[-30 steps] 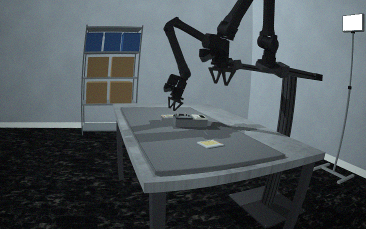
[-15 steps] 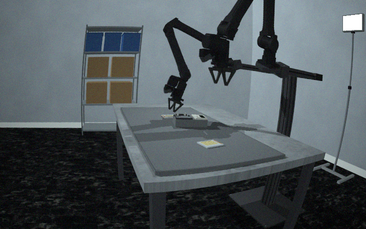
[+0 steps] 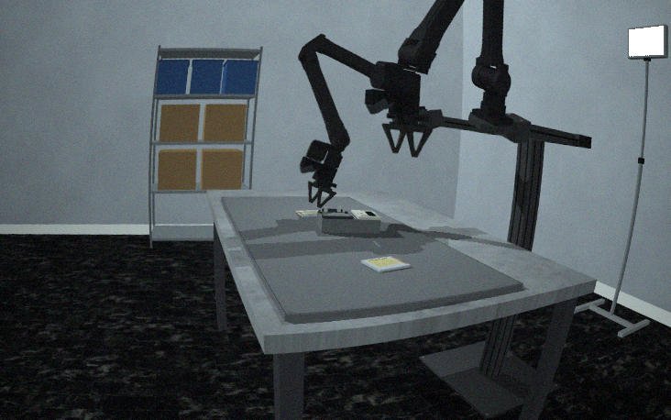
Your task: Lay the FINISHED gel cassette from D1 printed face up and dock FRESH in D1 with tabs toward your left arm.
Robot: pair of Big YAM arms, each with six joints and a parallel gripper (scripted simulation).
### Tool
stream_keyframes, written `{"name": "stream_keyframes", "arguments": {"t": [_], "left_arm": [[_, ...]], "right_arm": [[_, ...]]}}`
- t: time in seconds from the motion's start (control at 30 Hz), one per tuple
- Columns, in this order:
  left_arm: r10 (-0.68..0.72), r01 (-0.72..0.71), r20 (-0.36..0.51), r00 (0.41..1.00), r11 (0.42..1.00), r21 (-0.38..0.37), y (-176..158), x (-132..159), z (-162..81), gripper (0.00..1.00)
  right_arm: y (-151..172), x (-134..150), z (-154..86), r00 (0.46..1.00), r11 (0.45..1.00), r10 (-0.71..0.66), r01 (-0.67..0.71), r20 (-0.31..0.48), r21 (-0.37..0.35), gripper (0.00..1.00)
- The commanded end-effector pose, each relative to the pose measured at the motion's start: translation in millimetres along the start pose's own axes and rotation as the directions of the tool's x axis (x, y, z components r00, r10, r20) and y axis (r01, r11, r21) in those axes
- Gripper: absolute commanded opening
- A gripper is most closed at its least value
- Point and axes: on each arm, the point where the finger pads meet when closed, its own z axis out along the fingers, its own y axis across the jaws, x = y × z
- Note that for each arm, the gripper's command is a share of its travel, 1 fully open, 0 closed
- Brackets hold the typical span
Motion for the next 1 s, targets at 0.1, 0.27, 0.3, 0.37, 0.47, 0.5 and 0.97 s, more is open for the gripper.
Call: {"name": "stream_keyframes", "arguments": {"t": [0.1, 0.27, 0.3, 0.37, 0.47, 0.5, 0.97], "left_arm": [[0.003, -0.003, 0.011, 1.000, 1.000, -0.002, -3, -2, -8, 1.00], [0.003, -0.003, 0.011, 1.000, 1.000, -0.002, -3, -2, -8, 1.00], [0.003, -0.003, 0.011, 1.000, 1.000, -0.002, -3, -2, -8, 1.00], [0.003, -0.003, 0.011, 1.000, 1.000, -0.002, -3, -2, -8, 1.00], [0.003, -0.003, 0.011, 1.000, 1.000, -0.002, -3, -2, -8, 1.00], [0.003, -0.003, 0.011, 1.000, 1.000, -0.002, -3, -2, -8, 1.00], [0.003, -0.003, 0.011, 1.000, 1.000, -0.002, -3, -2, -8, 1.00]], "right_arm": [[-3, 4, 4, 1.000, 1.000, -0.003, 0.003, 0.001, 0.003, 0.98], [-3, 4, 5, 1.000, 1.000, -0.003, 0.003, 0.001, 0.003, 0.98], [-3, 5, 7, 1.000, 1.000, -0.003, 0.003, 0.001, 0.003, 0.98], [-3, 6, 9, 1.000, 1.000, -0.003, 0.003, 0.001, 0.003, 0.98], [-3, 7, 11, 1.000, 1.000, -0.003, 0.003, 0.001, 0.003, 0.98], [-3, 7, 11, 1.000, 1.000, -0.003, 0.003, 0.001, 0.003, 0.98], [-2, 10, 16, 1.000, 1.000, -0.003, 0.003, 0.001, 0.003, 0.98]]}}
